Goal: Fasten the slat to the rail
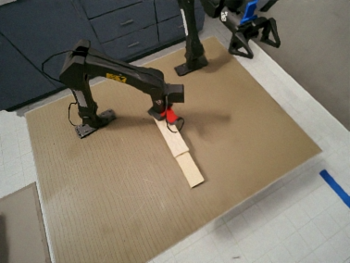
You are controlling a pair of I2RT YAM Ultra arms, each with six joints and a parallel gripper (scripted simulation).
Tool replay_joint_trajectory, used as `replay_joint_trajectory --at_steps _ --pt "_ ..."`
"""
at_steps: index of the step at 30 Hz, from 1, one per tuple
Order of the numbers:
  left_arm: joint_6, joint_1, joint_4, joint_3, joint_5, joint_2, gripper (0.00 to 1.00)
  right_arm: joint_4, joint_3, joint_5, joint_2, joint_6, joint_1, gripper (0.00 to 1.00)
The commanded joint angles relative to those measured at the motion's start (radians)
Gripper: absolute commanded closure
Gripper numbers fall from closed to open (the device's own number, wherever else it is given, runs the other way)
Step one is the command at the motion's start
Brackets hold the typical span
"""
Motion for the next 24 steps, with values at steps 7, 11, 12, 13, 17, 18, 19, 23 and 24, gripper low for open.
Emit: replay_joint_trajectory --at_steps 7,11,12,13,17,18,19,23,24 --pt "0.000 0.000 0.005 0.005 0.000 -0.002 0.00 -0.017 0.027 -0.014 0.010 0.412 -0.006 0.89" --pt "0.000 0.000 0.005 0.005 0.000 -0.002 0.00 -0.018 0.027 -0.014 0.011 0.569 -0.007 0.89" --pt "0.000 0.000 0.005 0.005 0.000 -0.002 0.00 -0.018 0.028 -0.015 0.011 0.609 -0.007 0.89" --pt "0.000 0.000 0.005 0.005 0.000 -0.002 0.00 -0.018 0.028 -0.015 0.011 0.648 -0.007 0.89" --pt "0.000 0.000 0.005 0.005 0.000 -0.002 0.00 -0.020 0.029 -0.013 0.012 0.735 -0.006 0.89" --pt "0.000 0.000 0.005 0.005 0.000 -0.002 0.00 -0.020 0.029 -0.013 0.012 0.773 -0.006 0.89" --pt "0.000 0.000 0.005 0.005 0.000 -0.002 0.00 -0.020 0.029 -0.014 0.012 0.812 -0.006 0.89" --pt "0.000 0.000 0.005 0.005 0.000 -0.002 0.00 -0.020 0.030 -0.015 0.013 0.967 -0.007 0.89" --pt "0.000 0.000 0.005 0.005 0.000 -0.002 0.00 -0.021 0.030 -0.016 0.013 1.006 -0.007 0.89"
